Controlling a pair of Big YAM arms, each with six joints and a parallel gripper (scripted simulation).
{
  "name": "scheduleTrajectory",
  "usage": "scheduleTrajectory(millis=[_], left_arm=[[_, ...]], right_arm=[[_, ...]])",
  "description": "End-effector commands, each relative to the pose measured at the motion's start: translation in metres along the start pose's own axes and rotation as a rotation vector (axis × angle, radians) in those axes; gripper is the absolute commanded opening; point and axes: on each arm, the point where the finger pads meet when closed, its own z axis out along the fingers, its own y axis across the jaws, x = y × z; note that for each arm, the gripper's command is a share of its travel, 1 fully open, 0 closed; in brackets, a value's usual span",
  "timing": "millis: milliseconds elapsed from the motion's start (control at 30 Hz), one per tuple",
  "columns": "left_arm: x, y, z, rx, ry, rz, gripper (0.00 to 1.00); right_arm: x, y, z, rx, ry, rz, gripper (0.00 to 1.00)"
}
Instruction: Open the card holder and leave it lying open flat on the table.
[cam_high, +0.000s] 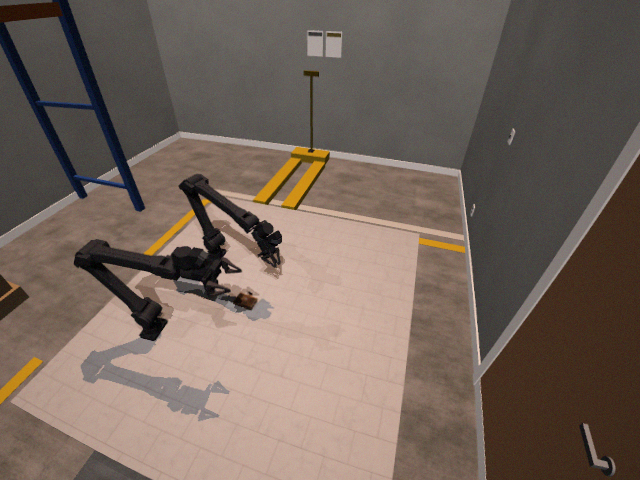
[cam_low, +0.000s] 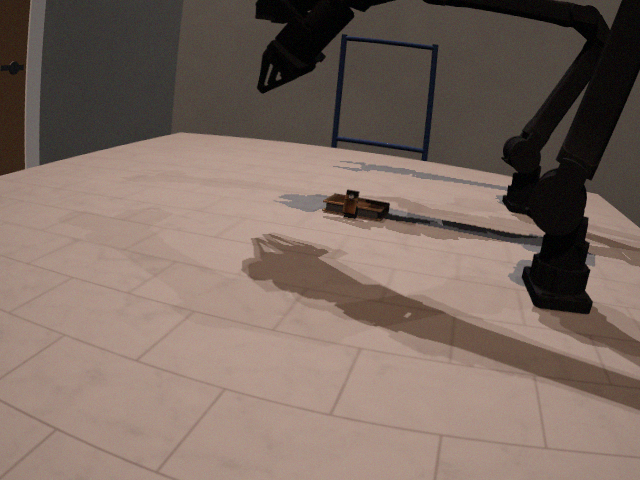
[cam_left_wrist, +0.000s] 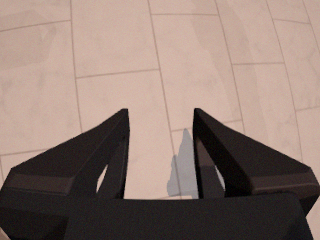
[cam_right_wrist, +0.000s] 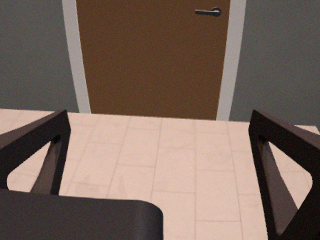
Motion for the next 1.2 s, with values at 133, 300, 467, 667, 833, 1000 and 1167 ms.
scheduleTrajectory(millis=[133, 300, 467, 667, 833, 1000, 1167], left_arm=[[-0.111, 0.019, -0.049, -0.019, -0.276, 0.075, 0.34], [-0.152, 0.039, -0.105, -0.083, -0.521, 0.115, 0.34], [-0.192, 0.063, -0.162, -0.17, -0.694, 0.151, 0.34], [-0.217, 0.082, -0.212, -0.248, -0.832, 0.181, 0.34], [-0.242, 0.107, -0.245, -0.32, -0.897, 0.186, 0.34], [-0.247, 0.097, -0.296, -0.322, -0.99, 0.161, 0.34], [-0.244, 0.097, -0.266, -0.312, -0.938, 0.163, 0.34]], right_arm=[[-0.026, 0.0, -0.002, 0.0, -0.046, 0.0, 1.0], [-0.026, 0.0, -0.002, 0.0, -0.046, 0.0, 1.0], [-0.026, 0.0, -0.002, 0.0, -0.046, 0.0, 1.0], [-0.026, 0.0, -0.002, 0.0, -0.046, 0.0, 1.0], [-0.026, 0.0, -0.002, 0.0, -0.046, 0.0, 1.0], [-0.026, 0.0, -0.002, 0.0, -0.046, 0.0, 1.0], [-0.026, 0.0, -0.002, 0.0, -0.046, 0.0, 1.0]])
